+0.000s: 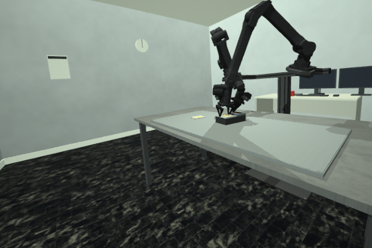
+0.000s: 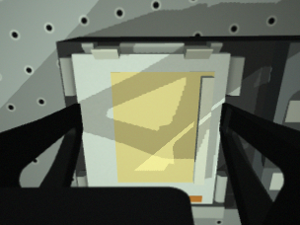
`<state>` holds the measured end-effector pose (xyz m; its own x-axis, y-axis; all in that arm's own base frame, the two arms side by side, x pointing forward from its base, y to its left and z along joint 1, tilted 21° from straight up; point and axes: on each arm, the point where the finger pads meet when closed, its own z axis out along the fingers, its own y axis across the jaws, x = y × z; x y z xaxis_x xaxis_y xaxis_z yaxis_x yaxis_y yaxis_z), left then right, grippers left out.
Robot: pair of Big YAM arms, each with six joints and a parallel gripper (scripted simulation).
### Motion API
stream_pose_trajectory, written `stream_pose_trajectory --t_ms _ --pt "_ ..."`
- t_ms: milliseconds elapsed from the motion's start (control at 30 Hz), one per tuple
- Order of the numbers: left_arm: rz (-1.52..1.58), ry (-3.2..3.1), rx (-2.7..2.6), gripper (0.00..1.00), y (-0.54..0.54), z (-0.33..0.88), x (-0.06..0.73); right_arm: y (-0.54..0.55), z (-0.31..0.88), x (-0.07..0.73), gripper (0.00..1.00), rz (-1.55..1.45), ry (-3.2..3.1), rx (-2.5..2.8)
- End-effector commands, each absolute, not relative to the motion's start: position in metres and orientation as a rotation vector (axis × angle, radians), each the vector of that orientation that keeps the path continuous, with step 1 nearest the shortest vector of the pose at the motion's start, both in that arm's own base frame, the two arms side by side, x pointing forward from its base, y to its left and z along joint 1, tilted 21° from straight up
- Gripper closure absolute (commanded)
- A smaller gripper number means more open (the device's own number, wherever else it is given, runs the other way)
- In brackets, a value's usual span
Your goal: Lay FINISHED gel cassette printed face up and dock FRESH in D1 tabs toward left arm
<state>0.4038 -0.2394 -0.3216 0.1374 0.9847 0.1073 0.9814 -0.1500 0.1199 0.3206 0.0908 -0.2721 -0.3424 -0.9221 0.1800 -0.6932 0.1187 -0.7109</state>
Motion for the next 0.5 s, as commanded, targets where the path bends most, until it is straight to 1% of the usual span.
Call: stream_pose_trajectory --t_ms 0,467 --pt "0.261 2.030 2.351 1.00 -0.2424 -0.3186 0.4066 0.0918 -0.2690 0.3213 1.00 -1.051 2.106 -1.569" --pt "0.261 2.030 2.351 1.00 -0.2424 -0.3186 0.4066 0.0926 -0.2681 0.3207 1.00 -1.051 2.097 -1.569"
